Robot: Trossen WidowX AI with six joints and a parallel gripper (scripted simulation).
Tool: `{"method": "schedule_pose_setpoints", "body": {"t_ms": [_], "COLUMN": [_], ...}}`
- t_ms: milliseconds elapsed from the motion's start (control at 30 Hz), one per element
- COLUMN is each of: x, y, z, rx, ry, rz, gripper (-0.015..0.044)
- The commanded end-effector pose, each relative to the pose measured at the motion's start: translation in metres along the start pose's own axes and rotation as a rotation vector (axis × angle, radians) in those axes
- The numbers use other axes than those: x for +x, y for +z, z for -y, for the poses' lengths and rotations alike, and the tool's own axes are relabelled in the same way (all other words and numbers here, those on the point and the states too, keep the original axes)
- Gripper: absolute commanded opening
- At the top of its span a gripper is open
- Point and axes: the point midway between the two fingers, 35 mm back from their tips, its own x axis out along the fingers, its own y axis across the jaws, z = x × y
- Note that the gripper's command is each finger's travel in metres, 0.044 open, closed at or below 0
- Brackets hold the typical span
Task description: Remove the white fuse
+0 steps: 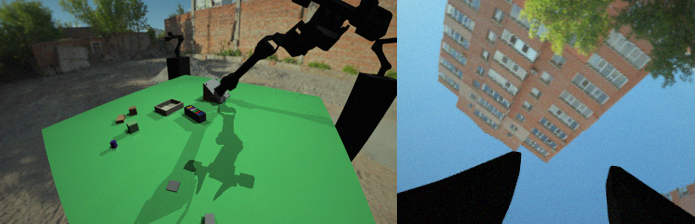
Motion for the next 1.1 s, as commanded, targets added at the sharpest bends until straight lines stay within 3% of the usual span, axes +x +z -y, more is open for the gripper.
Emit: {"method": "schedule_pose_setpoints", "body": {"t_ms": [0,133,333,533,800,1067], "x": [0.000,0.003,-0.005,-0.039,-0.122,-0.234], "y": [0.002,0.044,0.126,0.210,0.290,0.328], "z": [-0.001,-0.022,-0.075,-0.135,-0.216,-0.277], "rx": [0.003,0.079,0.263,0.501,0.870,1.250], "ry": [0.000,0.022,0.135,0.351,0.837,1.529], "rz": [0.005,0.122,0.362,0.630,0.877,0.897], "gripper": [0.0164,0.0063,0.0063,0.0063,0.0063,0.0063]}}
